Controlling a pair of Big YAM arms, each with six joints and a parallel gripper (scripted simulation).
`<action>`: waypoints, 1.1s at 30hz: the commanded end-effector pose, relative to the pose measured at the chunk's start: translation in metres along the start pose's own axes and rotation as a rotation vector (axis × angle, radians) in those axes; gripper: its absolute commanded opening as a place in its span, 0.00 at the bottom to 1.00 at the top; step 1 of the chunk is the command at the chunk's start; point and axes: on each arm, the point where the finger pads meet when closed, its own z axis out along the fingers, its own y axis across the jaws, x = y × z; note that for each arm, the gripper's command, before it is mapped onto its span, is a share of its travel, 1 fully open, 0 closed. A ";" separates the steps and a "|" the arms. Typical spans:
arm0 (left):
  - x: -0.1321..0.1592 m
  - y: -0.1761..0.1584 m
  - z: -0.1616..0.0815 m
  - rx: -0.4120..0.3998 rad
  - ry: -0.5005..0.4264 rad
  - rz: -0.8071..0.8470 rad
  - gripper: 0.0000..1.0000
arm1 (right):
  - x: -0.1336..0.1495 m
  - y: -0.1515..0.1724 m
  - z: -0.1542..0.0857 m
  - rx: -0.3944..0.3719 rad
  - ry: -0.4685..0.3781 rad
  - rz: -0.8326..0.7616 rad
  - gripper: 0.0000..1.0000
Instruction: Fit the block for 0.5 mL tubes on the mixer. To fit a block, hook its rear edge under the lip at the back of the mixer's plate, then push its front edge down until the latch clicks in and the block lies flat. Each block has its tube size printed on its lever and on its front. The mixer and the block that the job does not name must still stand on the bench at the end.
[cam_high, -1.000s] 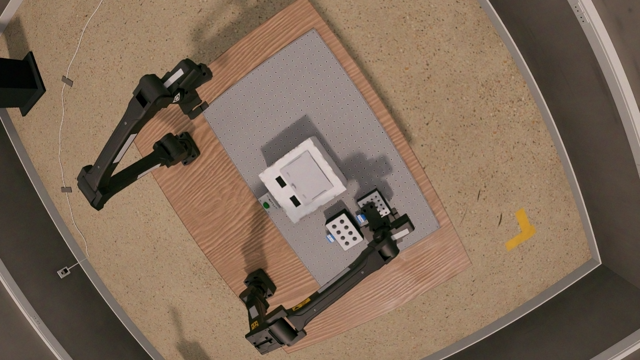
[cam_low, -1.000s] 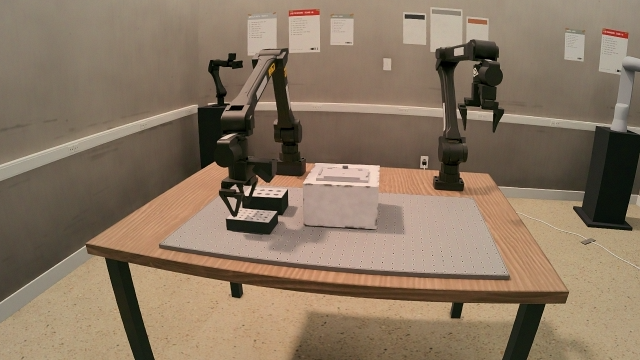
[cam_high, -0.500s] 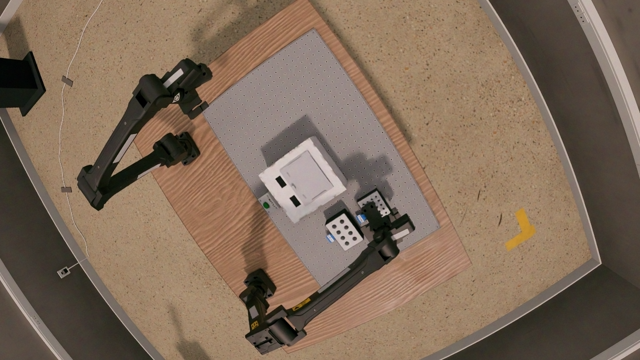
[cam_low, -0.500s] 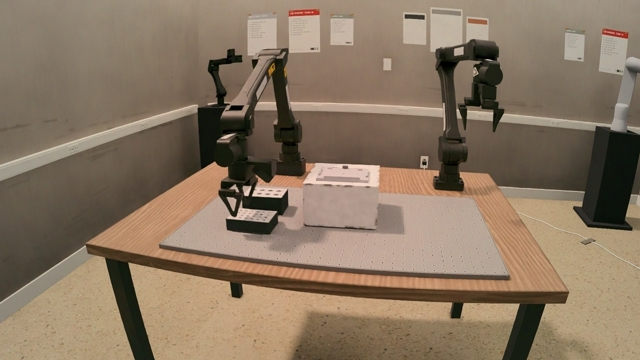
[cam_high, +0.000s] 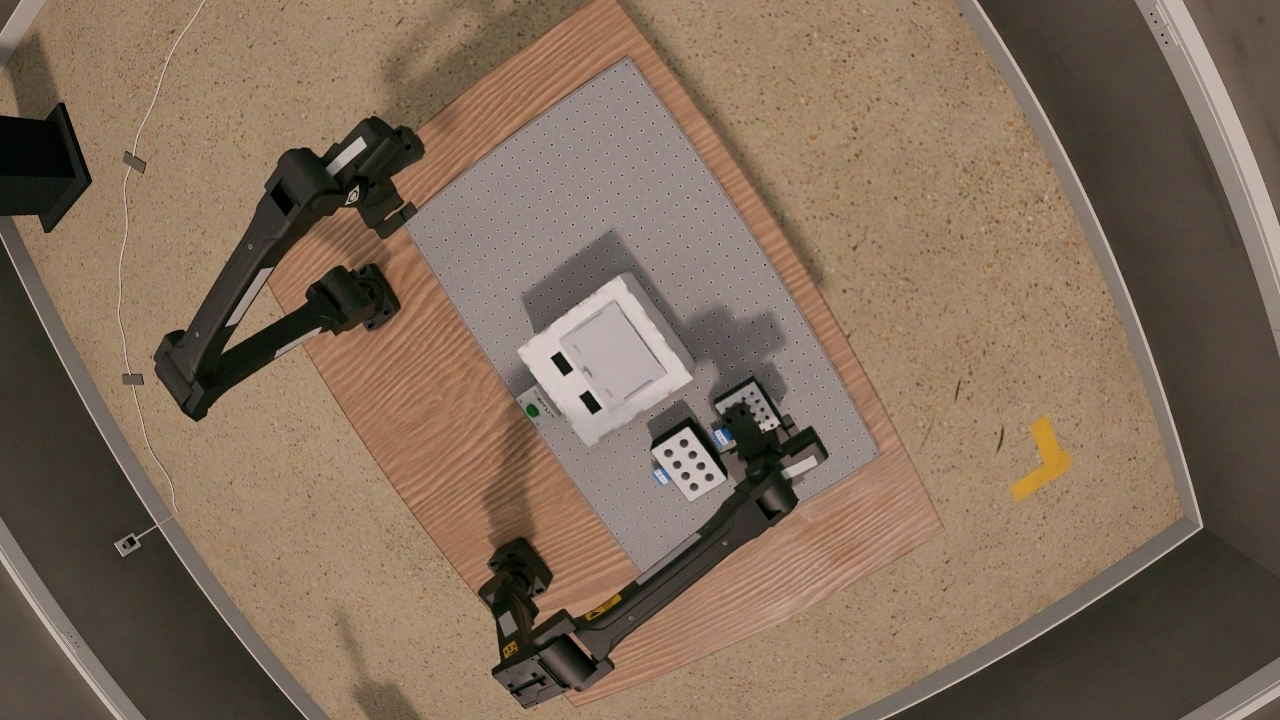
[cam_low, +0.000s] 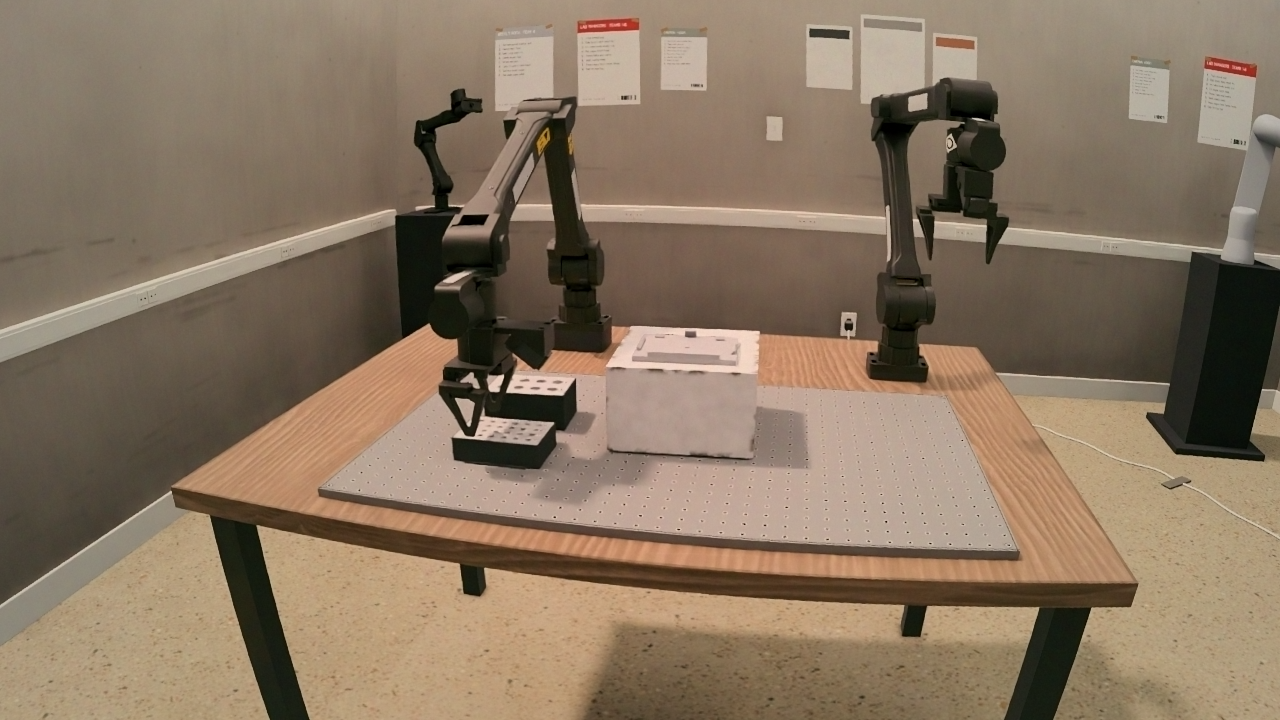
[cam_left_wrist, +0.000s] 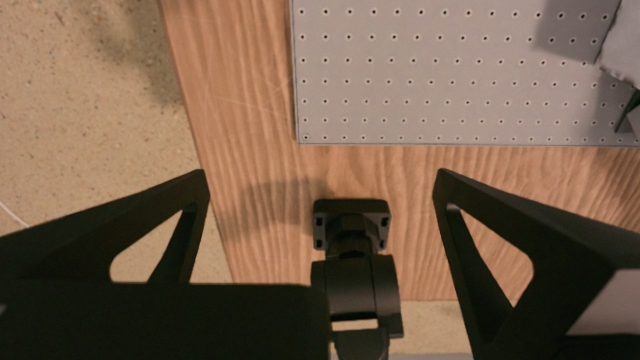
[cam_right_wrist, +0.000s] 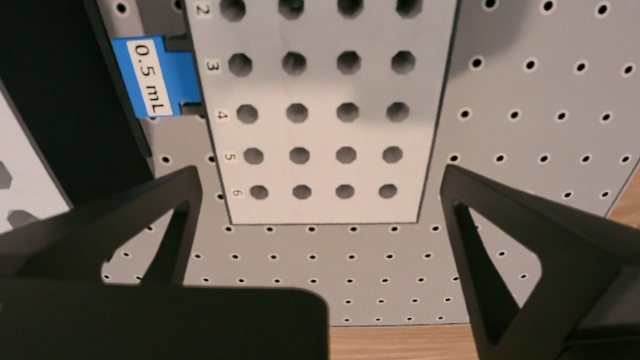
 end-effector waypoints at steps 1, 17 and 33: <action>0.000 0.005 0.000 -0.001 0.013 -0.005 1.00 | 0.008 -0.004 0.007 0.003 -0.001 0.014 1.00; -0.001 0.005 -0.003 -0.002 0.009 -0.004 1.00 | -0.008 -0.003 0.014 0.001 0.000 -0.013 1.00; -0.007 0.006 -0.016 -0.007 -0.026 -0.003 1.00 | 0.006 -0.017 -0.002 0.054 -0.001 0.010 1.00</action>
